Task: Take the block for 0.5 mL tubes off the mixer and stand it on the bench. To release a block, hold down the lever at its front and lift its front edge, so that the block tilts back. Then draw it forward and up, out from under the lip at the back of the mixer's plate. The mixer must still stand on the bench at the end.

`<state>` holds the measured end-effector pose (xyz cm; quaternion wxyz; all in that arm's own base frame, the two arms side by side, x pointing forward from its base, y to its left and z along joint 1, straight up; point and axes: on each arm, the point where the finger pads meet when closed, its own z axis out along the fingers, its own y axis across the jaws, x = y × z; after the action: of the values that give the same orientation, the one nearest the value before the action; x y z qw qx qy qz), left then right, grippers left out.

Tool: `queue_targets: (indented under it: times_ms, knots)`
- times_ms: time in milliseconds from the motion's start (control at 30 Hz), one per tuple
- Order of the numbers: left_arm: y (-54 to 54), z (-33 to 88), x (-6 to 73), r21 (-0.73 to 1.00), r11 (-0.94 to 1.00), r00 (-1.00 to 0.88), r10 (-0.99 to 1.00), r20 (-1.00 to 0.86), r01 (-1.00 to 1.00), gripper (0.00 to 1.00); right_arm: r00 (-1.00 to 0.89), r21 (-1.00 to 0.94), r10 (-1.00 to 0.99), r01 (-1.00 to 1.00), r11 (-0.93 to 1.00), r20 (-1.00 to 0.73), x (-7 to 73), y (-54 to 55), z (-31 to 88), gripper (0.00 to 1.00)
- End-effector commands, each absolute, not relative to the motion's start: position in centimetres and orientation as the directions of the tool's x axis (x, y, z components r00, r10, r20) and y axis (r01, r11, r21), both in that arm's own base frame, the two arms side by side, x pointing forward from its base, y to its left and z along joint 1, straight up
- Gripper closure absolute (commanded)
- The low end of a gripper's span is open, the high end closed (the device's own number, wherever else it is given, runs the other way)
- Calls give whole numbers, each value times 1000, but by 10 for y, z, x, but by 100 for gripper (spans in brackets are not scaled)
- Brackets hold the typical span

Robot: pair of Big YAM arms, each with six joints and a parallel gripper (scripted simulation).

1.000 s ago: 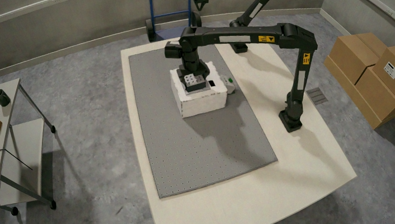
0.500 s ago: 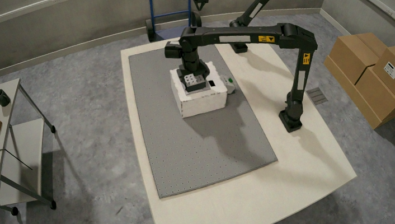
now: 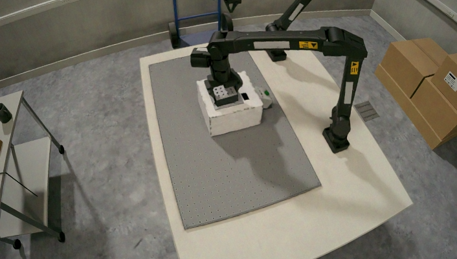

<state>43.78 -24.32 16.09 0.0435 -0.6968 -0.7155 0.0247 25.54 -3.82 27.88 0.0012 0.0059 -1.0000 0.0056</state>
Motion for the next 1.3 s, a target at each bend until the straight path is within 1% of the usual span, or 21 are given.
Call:
queue_targets:
  times_ms: [0, 1267]
  knots:
    - [-252, 186, 446, -74, 2, -1, 1000, 8, 997, 100, -999, -14, -20, -20, 1000, -29, 263, -40, 287, 100]
    - [-253, 188, 445, -72, -5, 6, 1000, 8, 997, 100, -997, -22, -18, -17, 1000, -76, 274, -42, 305, 100]
